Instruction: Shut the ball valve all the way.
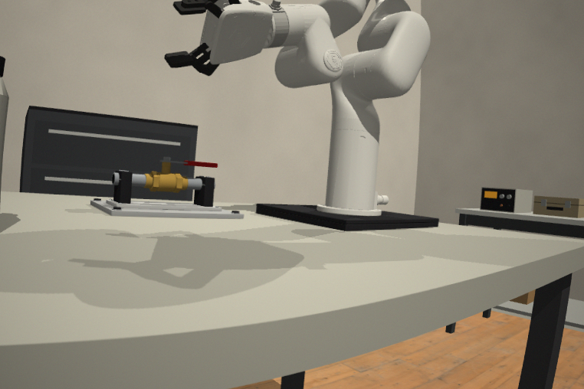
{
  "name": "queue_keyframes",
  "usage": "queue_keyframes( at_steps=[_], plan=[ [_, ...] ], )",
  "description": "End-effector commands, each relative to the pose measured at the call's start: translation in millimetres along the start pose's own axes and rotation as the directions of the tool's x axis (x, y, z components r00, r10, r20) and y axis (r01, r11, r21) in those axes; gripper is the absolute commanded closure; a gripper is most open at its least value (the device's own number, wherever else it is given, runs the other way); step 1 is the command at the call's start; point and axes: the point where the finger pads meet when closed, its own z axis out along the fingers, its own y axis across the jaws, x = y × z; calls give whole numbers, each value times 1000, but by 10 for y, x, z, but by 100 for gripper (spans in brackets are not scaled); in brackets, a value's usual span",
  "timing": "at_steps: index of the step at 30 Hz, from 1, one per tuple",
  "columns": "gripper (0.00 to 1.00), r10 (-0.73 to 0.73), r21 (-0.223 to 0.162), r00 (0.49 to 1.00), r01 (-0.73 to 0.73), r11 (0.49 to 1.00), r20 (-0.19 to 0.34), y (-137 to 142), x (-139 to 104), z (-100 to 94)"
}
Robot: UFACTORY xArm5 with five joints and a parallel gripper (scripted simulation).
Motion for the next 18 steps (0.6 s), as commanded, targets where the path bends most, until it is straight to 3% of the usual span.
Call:
queue_keyframes(
  at_steps=[1,3,4,5,7,8,9,10,12,13,14,15,18],
  plan=[
    [0,-40,-47,999,41,998,27,61,24,82],
    [0,-114,-125,991,123,984,76,253,48,172],
    [0,-114,-125,991,123,984,76,253,48,172],
    [0,-152,-164,982,168,972,109,361,61,210],
    [0,-152,-164,982,168,972,109,361,61,210],
    [0,-188,-202,971,216,955,148,476,75,240],
    [0,-188,-202,971,216,955,148,476,75,240],
    [0,-222,-236,956,264,935,192,595,88,261],
    [0,-222,-236,956,264,935,192,595,88,261],
    [0,-252,-266,937,314,911,242,719,101,270],
    [0,-252,-266,937,314,911,242,719,101,270],
    [0,-278,-291,914,363,885,295,844,113,268],
    [0,-278,-291,914,363,885,295,844,113,268]
  ],
)
